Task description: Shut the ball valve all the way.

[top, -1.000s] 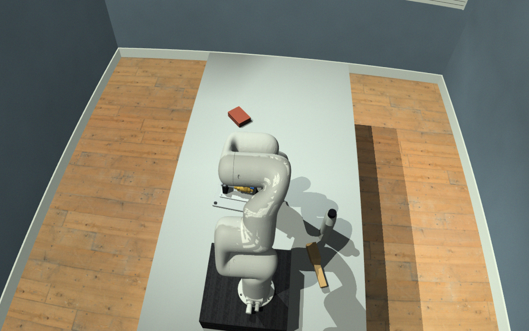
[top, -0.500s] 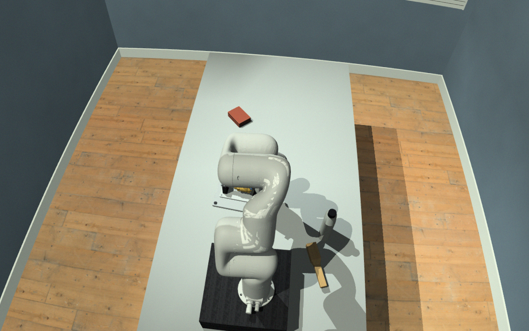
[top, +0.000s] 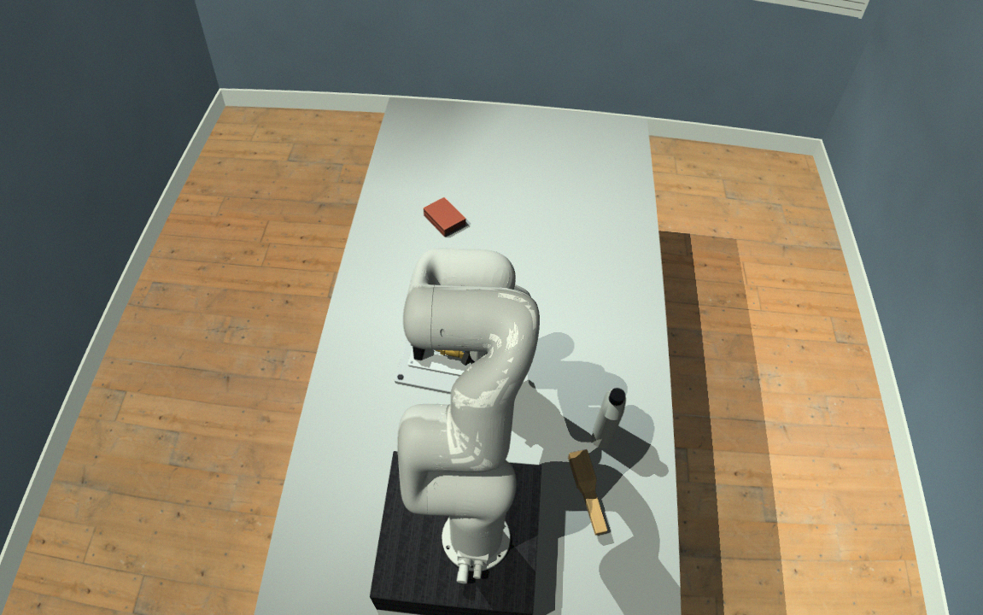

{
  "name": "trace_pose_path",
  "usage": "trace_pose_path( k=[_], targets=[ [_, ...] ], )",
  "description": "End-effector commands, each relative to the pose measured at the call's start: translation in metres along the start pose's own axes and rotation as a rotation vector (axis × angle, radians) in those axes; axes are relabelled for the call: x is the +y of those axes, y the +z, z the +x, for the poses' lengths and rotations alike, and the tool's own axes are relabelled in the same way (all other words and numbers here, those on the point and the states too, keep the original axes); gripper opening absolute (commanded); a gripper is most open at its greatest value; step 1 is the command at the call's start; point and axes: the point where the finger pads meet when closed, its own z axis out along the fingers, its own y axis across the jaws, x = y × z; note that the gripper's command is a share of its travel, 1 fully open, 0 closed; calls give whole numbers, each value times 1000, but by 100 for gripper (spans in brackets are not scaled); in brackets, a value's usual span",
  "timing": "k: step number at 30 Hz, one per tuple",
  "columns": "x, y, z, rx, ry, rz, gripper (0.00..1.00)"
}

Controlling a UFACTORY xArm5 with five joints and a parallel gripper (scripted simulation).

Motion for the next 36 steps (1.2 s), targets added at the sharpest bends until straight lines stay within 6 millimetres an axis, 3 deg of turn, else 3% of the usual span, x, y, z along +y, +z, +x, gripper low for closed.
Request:
trace_pose_path(
  k=[1, 36],
  targets=[
    [-5, 1, -1, -4, 36, 6, 0],
    [-21, 1, 1, -4, 242, 5, 0]
  ],
)
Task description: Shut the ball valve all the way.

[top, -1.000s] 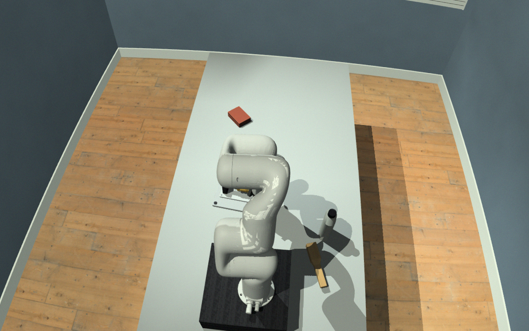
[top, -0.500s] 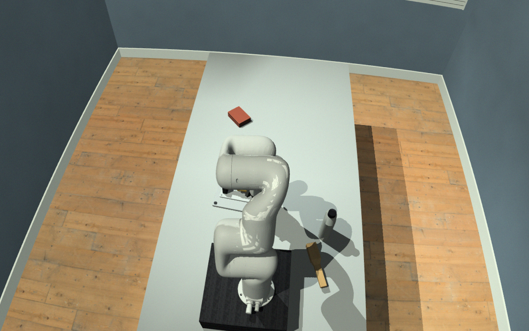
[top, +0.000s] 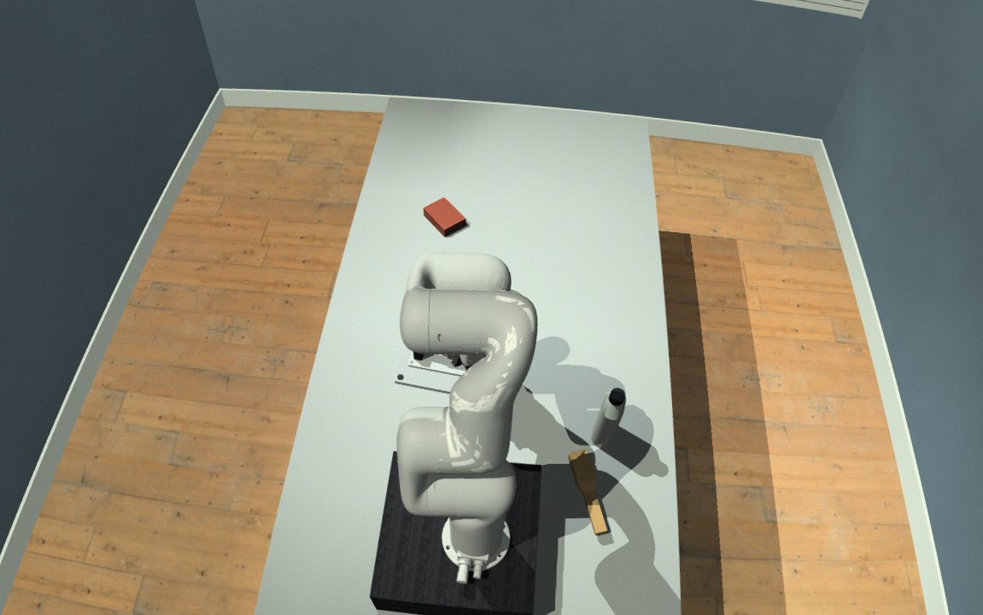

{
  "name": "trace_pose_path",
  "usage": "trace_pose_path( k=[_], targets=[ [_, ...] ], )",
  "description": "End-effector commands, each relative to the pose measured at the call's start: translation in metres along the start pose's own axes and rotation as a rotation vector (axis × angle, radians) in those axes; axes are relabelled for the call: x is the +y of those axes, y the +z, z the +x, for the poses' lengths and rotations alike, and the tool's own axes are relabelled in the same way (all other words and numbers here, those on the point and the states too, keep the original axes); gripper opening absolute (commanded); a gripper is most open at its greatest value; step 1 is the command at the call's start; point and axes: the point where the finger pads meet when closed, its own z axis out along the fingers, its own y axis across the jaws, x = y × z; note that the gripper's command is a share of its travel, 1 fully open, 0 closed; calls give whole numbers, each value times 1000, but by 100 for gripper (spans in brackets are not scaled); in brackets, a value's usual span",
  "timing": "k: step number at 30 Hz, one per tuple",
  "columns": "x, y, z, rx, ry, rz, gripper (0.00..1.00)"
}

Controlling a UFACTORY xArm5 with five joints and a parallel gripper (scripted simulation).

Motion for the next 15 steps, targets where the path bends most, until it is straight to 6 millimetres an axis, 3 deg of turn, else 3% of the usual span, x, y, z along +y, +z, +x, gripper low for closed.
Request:
trace_pose_path(
  k=[1, 15],
  targets=[
    [-4, 1, -1, -3, 37, 3, 0],
    [-10, 1, -1, -3, 114, 3, 0]
  ],
)
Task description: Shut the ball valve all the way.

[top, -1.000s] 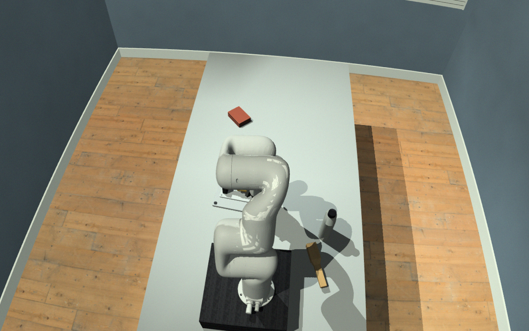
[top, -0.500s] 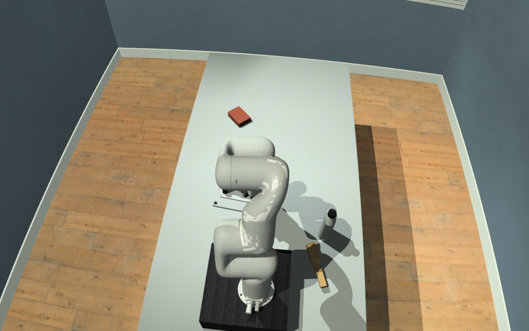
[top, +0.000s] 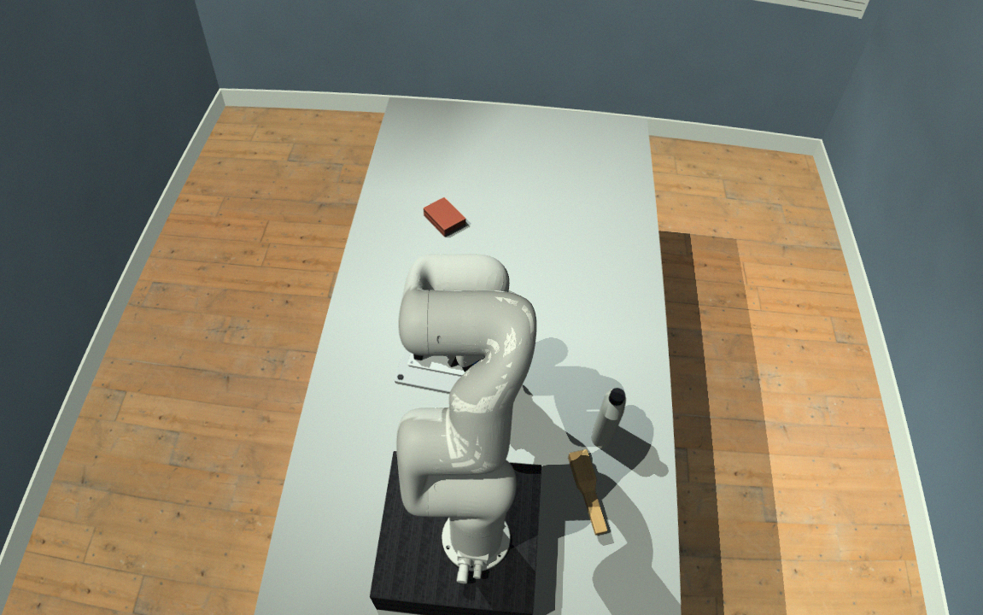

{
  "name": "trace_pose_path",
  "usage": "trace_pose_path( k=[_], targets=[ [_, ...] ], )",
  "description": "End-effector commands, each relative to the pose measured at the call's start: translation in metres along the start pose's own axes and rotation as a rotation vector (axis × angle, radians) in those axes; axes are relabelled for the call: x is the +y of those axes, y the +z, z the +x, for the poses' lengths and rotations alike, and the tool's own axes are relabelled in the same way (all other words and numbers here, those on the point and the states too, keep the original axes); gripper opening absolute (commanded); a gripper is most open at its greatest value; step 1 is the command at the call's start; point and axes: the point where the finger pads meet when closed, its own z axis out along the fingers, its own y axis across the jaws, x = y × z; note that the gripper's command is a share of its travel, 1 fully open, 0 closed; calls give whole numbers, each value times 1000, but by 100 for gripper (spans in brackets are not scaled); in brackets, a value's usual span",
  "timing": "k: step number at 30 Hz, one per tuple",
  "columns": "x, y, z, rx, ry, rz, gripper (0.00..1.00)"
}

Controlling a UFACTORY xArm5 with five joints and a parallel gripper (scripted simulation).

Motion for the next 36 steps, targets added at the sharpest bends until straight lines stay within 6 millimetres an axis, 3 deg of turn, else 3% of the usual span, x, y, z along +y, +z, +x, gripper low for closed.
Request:
trace_pose_path(
  k=[1, 36],
  targets=[
    [-5, 1, -1, -3, 43, 2, 0],
    [-20, 1, 1, -3, 238, 2, 0]
  ],
)
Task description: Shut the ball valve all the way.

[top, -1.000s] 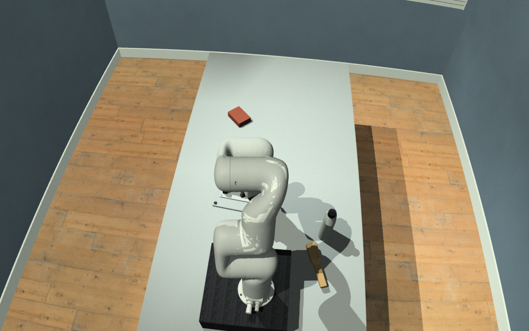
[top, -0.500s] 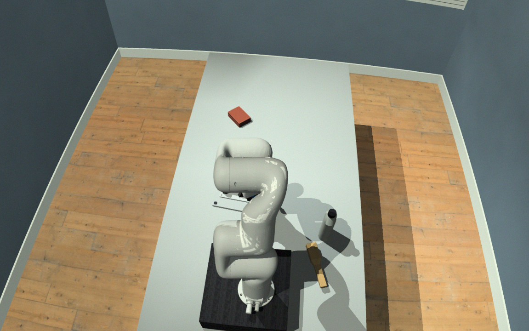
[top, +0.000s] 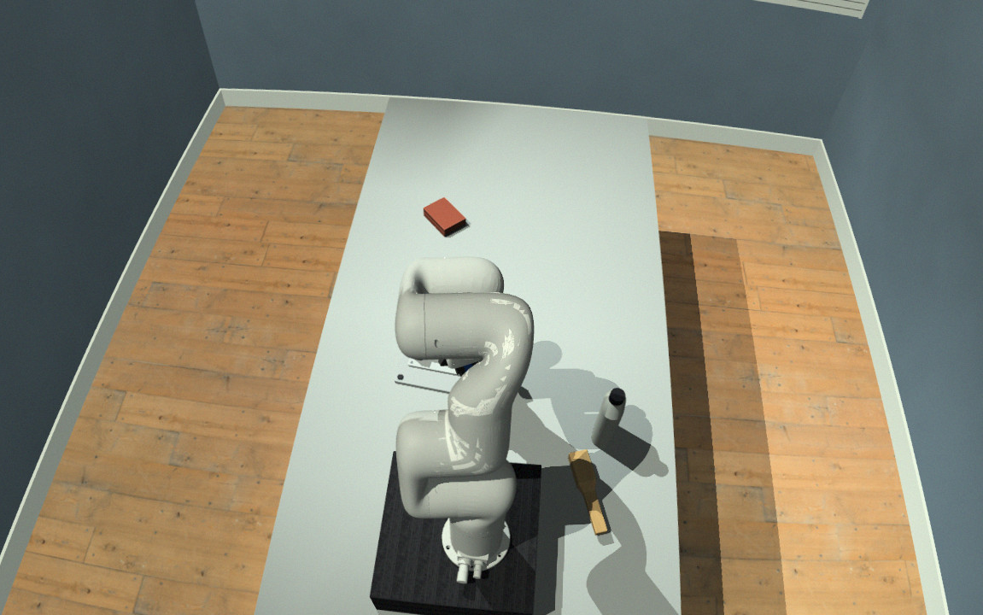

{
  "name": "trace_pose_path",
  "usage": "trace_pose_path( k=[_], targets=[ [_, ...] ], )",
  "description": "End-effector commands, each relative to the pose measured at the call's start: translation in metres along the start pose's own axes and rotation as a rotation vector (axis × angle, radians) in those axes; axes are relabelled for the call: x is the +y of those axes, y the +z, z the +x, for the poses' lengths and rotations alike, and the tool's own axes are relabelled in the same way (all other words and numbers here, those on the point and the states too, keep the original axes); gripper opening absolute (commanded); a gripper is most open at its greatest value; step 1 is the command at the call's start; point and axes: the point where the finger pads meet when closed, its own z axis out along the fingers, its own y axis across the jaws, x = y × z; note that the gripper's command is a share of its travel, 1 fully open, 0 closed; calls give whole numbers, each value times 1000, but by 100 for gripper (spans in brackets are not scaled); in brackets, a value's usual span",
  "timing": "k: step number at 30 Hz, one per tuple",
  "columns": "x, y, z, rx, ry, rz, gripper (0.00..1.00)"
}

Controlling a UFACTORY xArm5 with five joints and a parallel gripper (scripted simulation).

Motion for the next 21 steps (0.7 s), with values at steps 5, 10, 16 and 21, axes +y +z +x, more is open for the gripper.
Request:
trace_pose_path(
  k=[5, 10, 16, 21],
  targets=[
    [-5, 0, 0, -2, 58, 1, 0],
    [-7, 0, 0, -2, 84, 1, 0],
    [-10, 0, 0, -2, 115, 1, 0],
    [-13, 0, 0, -2, 161, 1, 0]
  ],
)
